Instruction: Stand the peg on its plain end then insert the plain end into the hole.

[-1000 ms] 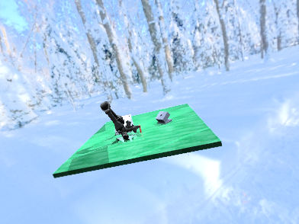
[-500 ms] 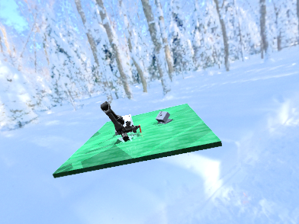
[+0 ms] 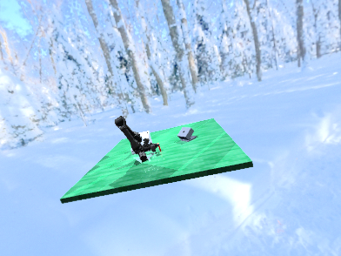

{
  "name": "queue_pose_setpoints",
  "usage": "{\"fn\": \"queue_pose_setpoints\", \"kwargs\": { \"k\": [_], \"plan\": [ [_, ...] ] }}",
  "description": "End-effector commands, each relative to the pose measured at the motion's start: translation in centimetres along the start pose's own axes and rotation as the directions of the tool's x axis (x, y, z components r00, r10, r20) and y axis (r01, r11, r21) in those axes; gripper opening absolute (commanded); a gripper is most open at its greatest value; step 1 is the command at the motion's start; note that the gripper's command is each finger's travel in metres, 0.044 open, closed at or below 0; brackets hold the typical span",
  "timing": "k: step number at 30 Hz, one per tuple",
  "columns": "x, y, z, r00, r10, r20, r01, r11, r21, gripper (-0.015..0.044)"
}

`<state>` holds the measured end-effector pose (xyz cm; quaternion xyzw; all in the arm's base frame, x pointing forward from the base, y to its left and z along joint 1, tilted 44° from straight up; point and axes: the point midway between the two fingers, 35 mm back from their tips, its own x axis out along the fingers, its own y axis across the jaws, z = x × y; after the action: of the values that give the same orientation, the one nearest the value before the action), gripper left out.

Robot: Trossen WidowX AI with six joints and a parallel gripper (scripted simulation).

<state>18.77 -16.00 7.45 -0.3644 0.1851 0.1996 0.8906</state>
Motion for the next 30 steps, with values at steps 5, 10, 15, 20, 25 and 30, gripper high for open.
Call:
{"fn": "queue_pose_setpoints", "kwargs": {
  "k": [5, 10, 15, 20, 25, 30],
  "plan": [
    [0.0, 0.0, 0.01, 1.0, 0.0, 0.0, 0.0, 1.0, 0.0, 0.013],
    [0.0, 0.0, 0.01, 1.0, 0.0, 0.0, 0.0, 1.0, 0.0, 0.013],
    [0.0, 0.0, 0.01, 1.0, 0.0, 0.0, 0.0, 1.0, 0.0, 0.013],
    [0.0, 0.0, 0.01, 1.0, 0.0, 0.0, 0.0, 1.0, 0.0, 0.013],
    [0.0, 0.0, 0.01, 1.0, 0.0, 0.0, 0.0, 1.0, 0.0, 0.0209],
    [0.0, 0.0, 0.01, 1.0, 0.0, 0.0, 0.0, 1.0, 0.0, 0.034]
  ]
}}
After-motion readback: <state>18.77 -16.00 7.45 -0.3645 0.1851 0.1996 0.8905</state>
